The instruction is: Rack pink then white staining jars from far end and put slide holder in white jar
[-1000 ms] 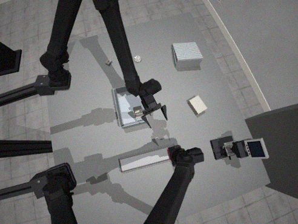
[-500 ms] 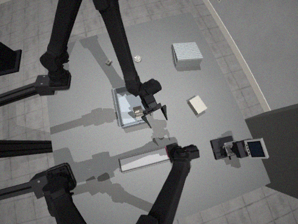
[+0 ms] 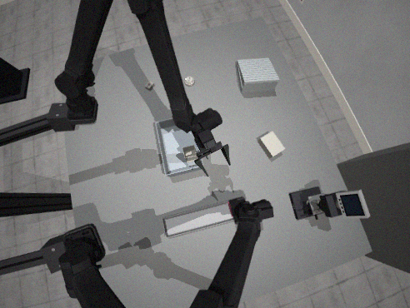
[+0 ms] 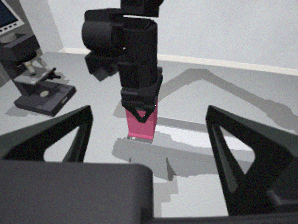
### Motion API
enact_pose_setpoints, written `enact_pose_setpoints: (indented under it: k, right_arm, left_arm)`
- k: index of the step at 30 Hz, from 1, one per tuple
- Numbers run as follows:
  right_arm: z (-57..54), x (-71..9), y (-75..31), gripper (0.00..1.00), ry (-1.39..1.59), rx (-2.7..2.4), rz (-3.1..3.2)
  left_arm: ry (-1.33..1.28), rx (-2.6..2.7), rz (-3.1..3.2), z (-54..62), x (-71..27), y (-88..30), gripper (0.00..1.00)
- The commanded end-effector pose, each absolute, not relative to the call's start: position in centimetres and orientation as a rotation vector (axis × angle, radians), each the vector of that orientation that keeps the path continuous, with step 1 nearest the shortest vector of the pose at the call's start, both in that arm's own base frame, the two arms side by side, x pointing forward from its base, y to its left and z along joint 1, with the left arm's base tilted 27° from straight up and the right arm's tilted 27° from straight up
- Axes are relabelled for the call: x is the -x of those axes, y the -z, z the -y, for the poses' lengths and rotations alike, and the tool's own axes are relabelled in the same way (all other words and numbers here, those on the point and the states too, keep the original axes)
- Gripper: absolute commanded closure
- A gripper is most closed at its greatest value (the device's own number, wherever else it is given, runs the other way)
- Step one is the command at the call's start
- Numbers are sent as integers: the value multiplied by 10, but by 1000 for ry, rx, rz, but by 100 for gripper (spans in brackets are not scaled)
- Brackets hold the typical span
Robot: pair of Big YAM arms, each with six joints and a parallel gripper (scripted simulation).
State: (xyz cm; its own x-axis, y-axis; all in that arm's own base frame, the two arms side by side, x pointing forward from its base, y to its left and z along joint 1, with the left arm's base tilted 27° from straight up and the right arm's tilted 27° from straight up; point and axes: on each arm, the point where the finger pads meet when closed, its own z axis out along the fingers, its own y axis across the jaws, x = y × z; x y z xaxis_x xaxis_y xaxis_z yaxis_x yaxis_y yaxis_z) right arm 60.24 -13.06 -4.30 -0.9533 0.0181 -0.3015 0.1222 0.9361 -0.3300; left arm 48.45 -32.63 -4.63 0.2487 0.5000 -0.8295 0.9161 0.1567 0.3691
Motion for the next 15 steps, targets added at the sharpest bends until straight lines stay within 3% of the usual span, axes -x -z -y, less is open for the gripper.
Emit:
enact_pose_setpoints:
  k: [1, 15]
  right_arm:
    - [130, -630, 10, 43, 500, -106, -2714]
    - [149, -621, 17, 43, 505, -134, -2719]
  left_arm:
    - [490, -1474, -1379, 326, -493, 36, 0]
    - [490, -1474, -1379, 326, -493, 36, 0]
